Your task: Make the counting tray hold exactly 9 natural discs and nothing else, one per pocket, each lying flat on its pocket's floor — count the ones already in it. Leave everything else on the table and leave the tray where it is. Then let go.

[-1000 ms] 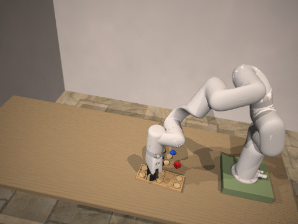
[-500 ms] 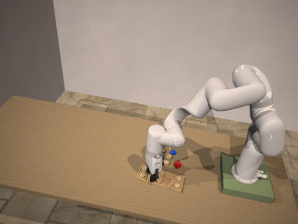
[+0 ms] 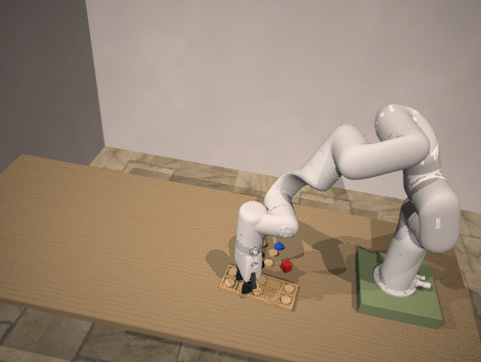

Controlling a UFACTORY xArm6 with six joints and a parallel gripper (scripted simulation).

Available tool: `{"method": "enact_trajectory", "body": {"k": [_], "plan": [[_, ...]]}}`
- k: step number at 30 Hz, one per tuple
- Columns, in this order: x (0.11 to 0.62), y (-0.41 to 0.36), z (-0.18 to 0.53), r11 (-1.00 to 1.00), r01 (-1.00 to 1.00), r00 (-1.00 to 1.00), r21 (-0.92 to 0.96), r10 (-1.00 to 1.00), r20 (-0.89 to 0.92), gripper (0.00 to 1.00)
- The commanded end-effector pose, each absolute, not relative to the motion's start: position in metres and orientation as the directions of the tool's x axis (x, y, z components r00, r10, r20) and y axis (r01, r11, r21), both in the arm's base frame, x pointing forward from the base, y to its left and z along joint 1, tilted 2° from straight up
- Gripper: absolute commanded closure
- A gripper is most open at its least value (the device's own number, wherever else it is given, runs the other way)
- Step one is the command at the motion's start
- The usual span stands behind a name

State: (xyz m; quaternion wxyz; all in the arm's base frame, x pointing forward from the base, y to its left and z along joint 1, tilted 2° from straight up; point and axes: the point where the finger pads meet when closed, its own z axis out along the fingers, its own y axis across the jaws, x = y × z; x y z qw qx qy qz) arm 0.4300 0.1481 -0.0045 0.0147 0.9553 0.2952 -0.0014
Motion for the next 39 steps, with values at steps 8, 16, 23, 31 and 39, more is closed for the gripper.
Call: {"method": "enact_trajectory", "body": {"k": [8, 16, 23, 31, 39], "plan": [[0.431, 0.148, -0.004, -0.826, 0.564, 0.826, 0.027, 0.563, -0.009, 0.53], [0.429, 0.149, 0.037, -0.826, 0.564, 0.826, 0.027, 0.564, -0.009, 0.53], [0.428, 0.150, 0.095, -0.826, 0.564, 0.826, 0.027, 0.564, -0.009, 0.53], [0.428, 0.150, 0.095, -0.826, 0.564, 0.826, 0.027, 0.564, -0.009, 0.53], [0.428, 0.150, 0.095, -0.826, 0.564, 0.826, 0.027, 0.564, -0.009, 0.53]]}}
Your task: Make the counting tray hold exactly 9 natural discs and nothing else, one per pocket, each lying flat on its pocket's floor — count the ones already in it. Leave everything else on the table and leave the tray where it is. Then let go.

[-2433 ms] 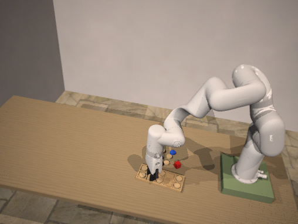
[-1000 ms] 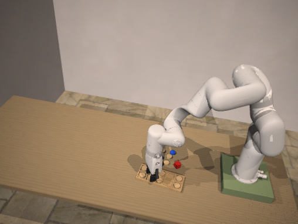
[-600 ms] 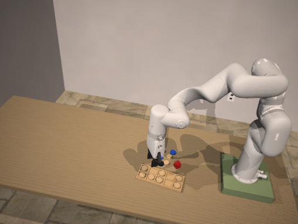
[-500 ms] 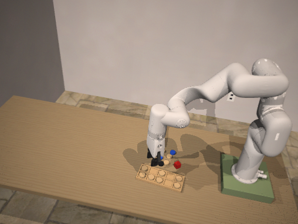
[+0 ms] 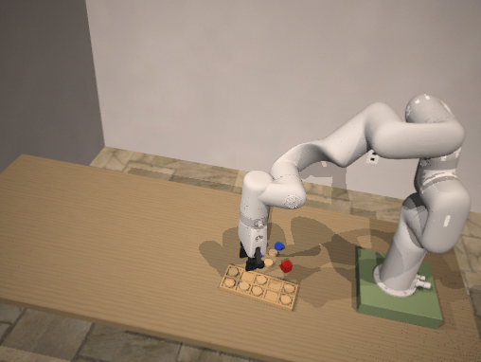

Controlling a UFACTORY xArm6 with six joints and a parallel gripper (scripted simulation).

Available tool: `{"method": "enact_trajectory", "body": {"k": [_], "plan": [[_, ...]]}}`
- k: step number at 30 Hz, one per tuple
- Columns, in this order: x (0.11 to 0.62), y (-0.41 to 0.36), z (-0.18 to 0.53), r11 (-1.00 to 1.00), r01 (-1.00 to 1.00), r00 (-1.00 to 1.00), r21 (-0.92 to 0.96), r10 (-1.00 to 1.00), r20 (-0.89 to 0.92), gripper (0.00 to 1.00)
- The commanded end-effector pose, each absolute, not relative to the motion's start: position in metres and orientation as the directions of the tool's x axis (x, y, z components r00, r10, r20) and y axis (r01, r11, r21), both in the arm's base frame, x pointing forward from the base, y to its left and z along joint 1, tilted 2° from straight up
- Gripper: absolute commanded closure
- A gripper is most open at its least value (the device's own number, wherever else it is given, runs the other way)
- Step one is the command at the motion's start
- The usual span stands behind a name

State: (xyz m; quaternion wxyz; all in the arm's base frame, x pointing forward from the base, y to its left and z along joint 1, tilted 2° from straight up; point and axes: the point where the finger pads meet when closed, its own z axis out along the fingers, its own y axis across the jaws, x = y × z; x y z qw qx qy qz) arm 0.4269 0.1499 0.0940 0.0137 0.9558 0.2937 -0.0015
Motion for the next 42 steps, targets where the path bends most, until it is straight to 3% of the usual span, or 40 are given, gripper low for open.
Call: {"method": "enact_trajectory", "body": {"k": [1, 21, 24, 27, 32, 35, 42], "plan": [[0.428, 0.150, 0.095, -0.826, 0.564, 0.826, 0.027, 0.564, -0.009, 0.53], [0.429, 0.144, 0.095, -0.848, 0.530, 0.848, 0.027, 0.530, -0.007, 0.53], [0.433, 0.113, 0.094, -0.937, 0.350, 0.937, 0.028, 0.350, -0.002, 0.53], [0.434, 0.058, 0.091, -1.000, 0.009, 1.000, 0.027, 0.009, 0.008, 0.53], [0.423, -0.027, 0.086, -0.849, -0.528, 0.849, 0.019, -0.527, 0.021, 0.53], [0.417, -0.047, 0.085, -0.766, -0.642, 0.767, 0.016, -0.642, 0.023, 0.53], [0.417, -0.049, 0.078, -0.758, -0.652, 0.758, 0.016, -0.652, 0.024, 0.53]]}}
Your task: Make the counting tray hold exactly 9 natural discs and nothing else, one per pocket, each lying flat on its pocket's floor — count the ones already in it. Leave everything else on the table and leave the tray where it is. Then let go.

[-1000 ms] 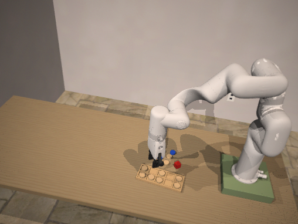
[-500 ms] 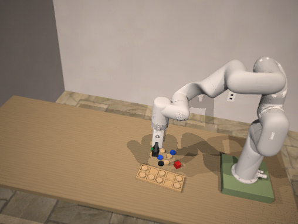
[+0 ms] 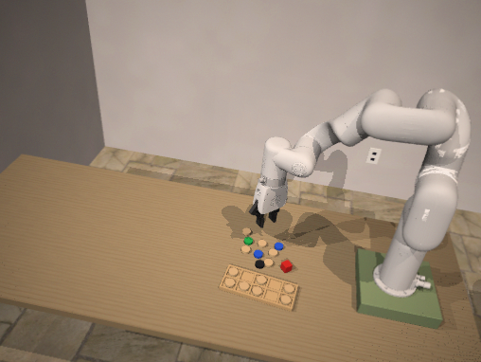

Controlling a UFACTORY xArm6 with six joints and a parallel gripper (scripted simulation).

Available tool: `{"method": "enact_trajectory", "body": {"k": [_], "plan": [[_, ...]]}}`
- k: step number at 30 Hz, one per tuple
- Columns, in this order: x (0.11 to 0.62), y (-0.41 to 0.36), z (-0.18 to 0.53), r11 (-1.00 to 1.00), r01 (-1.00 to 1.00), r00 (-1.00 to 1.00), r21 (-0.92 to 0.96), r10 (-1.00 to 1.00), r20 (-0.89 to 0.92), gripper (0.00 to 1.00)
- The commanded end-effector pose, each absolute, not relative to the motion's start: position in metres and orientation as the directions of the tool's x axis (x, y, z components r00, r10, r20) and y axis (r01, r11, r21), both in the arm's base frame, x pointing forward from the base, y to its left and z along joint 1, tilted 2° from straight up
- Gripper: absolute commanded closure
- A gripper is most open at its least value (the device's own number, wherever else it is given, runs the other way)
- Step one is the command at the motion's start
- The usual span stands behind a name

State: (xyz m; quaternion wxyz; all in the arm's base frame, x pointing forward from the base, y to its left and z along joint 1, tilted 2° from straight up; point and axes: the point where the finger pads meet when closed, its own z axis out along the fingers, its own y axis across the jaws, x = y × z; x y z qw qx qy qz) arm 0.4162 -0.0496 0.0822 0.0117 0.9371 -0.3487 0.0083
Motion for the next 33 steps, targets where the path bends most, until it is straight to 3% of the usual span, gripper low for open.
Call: {"method": "enact_trajectory", "body": {"k": [1, 9, 22, 23, 33], "plan": [[0.418, -0.049, 0.070, -0.758, -0.652, 0.758, 0.016, -0.652, 0.024, 0.53], [0.417, -0.051, -0.013, -0.758, -0.652, 0.758, 0.016, -0.652, 0.024, 0.53], [0.417, -0.051, -0.015, -0.758, -0.652, 0.758, 0.016, -0.652, 0.024, 0.53], [0.417, -0.051, -0.015, -0.758, -0.652, 0.758, 0.016, -0.652, 0.024, 1.00], [0.417, -0.051, -0.015, -0.758, -0.652, 0.758, 0.016, -0.652, 0.024, 1.00]]}}
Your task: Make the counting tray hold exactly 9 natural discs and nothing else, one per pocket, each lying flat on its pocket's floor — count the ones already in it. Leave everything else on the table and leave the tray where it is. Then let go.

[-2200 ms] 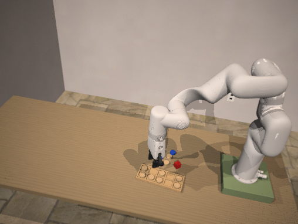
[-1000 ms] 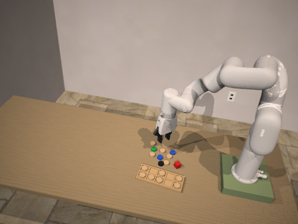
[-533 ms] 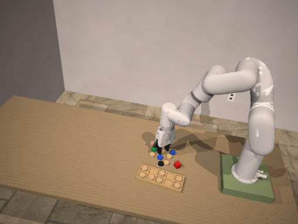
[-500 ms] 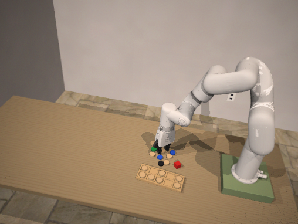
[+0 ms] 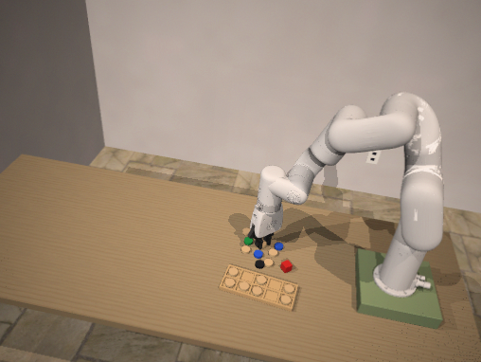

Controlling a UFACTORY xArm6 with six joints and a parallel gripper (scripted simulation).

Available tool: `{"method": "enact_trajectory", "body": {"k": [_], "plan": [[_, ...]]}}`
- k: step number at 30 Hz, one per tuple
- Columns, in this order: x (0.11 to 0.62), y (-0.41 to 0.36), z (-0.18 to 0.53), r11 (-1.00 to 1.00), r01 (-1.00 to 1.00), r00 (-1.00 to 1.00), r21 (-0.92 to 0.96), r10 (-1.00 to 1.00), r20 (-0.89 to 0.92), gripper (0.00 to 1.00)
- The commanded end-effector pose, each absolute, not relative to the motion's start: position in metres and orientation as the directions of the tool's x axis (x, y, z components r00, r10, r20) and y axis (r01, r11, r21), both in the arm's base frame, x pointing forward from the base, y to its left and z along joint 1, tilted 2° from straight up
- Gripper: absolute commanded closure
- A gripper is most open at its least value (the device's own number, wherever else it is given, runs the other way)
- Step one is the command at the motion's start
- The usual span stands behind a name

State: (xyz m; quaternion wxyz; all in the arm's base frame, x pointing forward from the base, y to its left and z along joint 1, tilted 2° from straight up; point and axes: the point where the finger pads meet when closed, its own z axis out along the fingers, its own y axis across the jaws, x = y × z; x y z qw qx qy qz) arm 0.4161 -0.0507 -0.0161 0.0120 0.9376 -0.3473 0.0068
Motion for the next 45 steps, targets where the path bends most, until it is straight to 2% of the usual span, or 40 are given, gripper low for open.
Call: {"method": "enact_trajectory", "body": {"k": [1, 25, 30, 36, 40, 42, 45], "plan": [[0.417, -0.051, -0.015, -0.758, -0.652, 0.758, 0.016, -0.652, 0.024, 1.00], [0.417, -0.051, -0.013, -0.758, -0.652, 0.758, 0.016, -0.652, 0.024, 1.00], [0.418, -0.051, 0.010, -0.758, -0.652, 0.758, 0.017, -0.652, 0.024, 1.00], [0.417, -0.049, 0.078, -0.758, -0.652, 0.758, 0.016, -0.652, 0.024, 1.00], [0.417, -0.047, 0.085, -0.758, -0.652, 0.758, 0.016, -0.652, 0.024, 1.00], [0.424, -0.017, 0.087, -0.758, -0.652, 0.758, 0.016, -0.652, 0.024, 1.00], [0.431, 0.074, 0.094, -0.758, -0.652, 0.758, 0.016, -0.652, 0.024, 1.00]]}}
